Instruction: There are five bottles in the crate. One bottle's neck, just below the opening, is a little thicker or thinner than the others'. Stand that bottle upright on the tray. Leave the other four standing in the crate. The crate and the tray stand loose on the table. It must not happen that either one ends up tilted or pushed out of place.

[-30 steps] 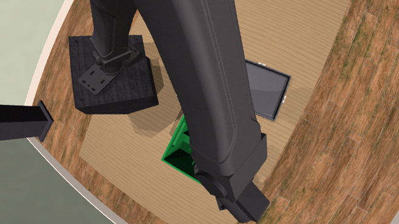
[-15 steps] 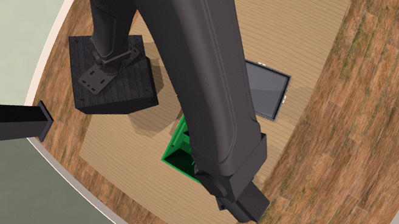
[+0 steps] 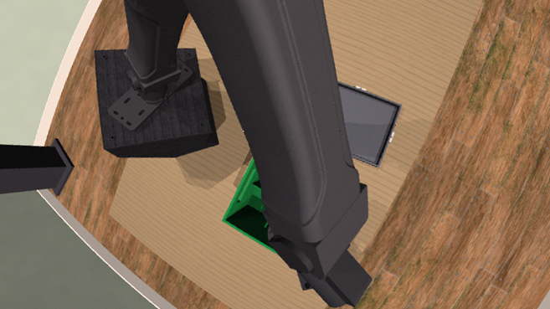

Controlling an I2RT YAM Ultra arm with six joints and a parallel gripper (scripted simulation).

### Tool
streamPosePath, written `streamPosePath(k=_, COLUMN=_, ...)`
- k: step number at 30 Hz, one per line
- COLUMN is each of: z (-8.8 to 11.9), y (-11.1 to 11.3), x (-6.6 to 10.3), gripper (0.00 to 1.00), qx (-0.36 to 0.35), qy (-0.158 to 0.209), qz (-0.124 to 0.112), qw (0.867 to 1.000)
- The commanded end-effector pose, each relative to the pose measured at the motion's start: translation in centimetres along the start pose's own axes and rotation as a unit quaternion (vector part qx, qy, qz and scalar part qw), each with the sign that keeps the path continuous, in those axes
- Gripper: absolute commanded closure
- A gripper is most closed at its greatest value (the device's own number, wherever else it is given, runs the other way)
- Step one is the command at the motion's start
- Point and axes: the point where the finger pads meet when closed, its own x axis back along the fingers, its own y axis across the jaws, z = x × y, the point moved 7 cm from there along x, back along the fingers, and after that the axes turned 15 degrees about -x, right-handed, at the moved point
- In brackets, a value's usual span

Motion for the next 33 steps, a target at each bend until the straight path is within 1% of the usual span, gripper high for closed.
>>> streamPosePath(k=1, z=-0.59, y=-0.8, x=-0.19, gripper=0.39, qx=-0.007, qy=-0.003, qz=0.004, qw=1.0)
streamPosePath(k=33, z=-0.74, y=-0.61, x=-0.05, gripper=0.39, qx=-0.005, qy=-0.005, qz=0.002, qw=1.0)
